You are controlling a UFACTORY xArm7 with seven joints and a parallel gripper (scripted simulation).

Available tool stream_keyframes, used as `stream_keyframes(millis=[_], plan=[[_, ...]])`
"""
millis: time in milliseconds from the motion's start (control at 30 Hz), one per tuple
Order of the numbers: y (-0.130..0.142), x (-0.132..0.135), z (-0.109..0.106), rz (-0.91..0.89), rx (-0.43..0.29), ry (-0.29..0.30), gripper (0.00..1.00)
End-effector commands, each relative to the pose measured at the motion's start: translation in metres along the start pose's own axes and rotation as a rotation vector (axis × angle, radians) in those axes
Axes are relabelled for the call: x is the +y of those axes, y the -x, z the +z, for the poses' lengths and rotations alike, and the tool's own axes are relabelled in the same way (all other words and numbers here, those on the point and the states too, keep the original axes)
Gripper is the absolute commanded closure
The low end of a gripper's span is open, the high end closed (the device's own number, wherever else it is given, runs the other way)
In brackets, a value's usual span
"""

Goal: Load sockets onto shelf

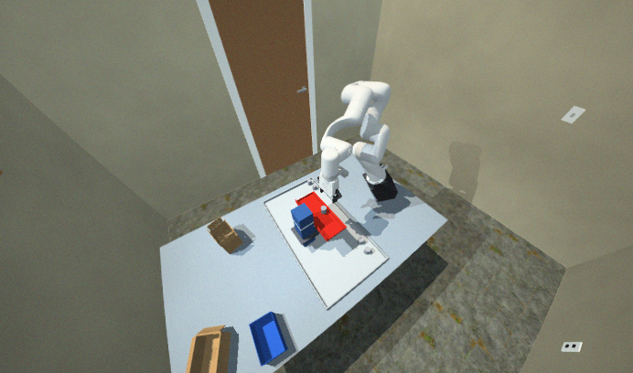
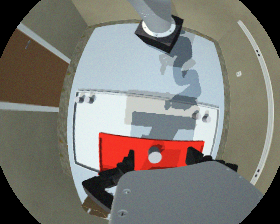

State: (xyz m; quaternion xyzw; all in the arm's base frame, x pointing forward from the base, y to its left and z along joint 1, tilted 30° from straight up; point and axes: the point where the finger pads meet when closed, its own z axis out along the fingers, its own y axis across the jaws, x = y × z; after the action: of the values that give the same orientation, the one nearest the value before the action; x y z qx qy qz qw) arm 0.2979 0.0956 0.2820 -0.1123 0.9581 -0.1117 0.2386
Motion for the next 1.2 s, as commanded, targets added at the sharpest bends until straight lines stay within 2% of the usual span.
stream_keyframes(millis=[0, 67, 100, 167, 267, 333, 367, 467, 533, 633, 667, 700, 733, 767, 867, 933, 1033, 1167], plan=[[-0.013, 0.001, -0.002, -0.267, -0.008, 0.014, 0.0], [-0.013, 0.001, -0.002, -0.267, -0.008, 0.014, 0.0], [-0.019, 0.001, -0.001, -0.372, -0.008, 0.013, 0.0], [-0.019, 0.001, -0.001, -0.372, -0.008, 0.013, 0.0], [-0.029, 0.001, 0.0, -0.583, -0.01, 0.013, 0.0], [-0.029, 0.001, 0.0, -0.583, -0.01, 0.013, 0.0], [-0.035, 0.002, 0.001, -0.687, -0.011, 0.013, 0.0], [-0.035, 0.002, 0.001, -0.687, -0.011, 0.013, 0.0], [-0.044, 0.003, 0.004, -0.884, -0.014, 0.014, 0.0], [-0.044, 0.003, 0.004, -0.884, -0.014, 0.014, 0.0], [-0.048, 0.004, 0.005, -0.976, -0.016, 0.014, 0.0], [-0.048, 0.004, 0.005, -0.976, -0.016, 0.014, 0.0], [-0.052, 0.005, 0.006, -1.062, -0.018, 0.014, 0.0], [-0.052, 0.005, 0.006, -1.062, -0.018, 0.014, 0.0], [-0.059, 0.006, 0.009, -1.211, -0.022, 0.015, 0.0], [-0.061, 0.007, 0.01, -1.274, -0.024, 0.015, 0.0], [-0.061, 0.007, 0.01, -1.274, -0.024, 0.015, 0.0], [-0.068, 0.009, 0.014, -1.437, -0.03, 0.016, 0.0]])
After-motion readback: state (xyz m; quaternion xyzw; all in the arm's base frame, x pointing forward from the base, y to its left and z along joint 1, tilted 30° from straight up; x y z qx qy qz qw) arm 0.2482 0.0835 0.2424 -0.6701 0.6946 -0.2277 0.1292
